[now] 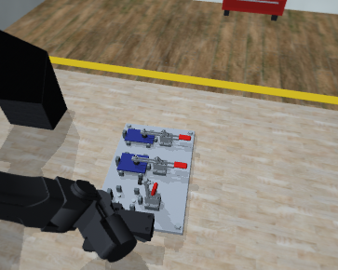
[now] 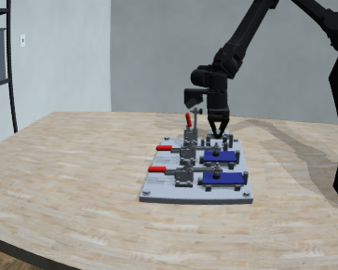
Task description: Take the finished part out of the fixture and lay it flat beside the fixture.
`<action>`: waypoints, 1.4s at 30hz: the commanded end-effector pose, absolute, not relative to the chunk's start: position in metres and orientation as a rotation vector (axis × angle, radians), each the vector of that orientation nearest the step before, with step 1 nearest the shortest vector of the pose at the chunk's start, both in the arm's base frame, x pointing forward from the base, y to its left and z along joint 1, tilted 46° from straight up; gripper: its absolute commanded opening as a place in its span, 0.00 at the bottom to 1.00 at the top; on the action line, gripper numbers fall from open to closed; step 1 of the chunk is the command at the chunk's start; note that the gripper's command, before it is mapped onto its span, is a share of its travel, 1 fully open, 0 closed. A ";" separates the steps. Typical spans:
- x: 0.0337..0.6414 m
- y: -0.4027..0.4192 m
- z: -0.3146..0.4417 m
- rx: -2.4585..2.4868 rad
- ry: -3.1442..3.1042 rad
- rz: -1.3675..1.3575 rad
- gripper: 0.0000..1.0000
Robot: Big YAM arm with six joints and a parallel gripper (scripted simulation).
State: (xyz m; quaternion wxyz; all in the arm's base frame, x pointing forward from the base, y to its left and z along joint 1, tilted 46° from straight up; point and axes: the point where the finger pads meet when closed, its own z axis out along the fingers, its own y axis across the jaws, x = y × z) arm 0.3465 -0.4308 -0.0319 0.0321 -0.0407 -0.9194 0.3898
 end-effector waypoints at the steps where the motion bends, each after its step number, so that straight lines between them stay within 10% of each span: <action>1: 0.360 -0.429 -0.022 -0.121 -2.847 1.225 0.00; 38: 0.363 -0.427 -0.017 -0.119 -2.850 1.239 0.00; 39: 0.363 -0.427 -0.016 -0.119 -2.850 1.239 0.64; 42: 0.359 -0.429 -0.018 -0.129 -2.846 1.235 0.64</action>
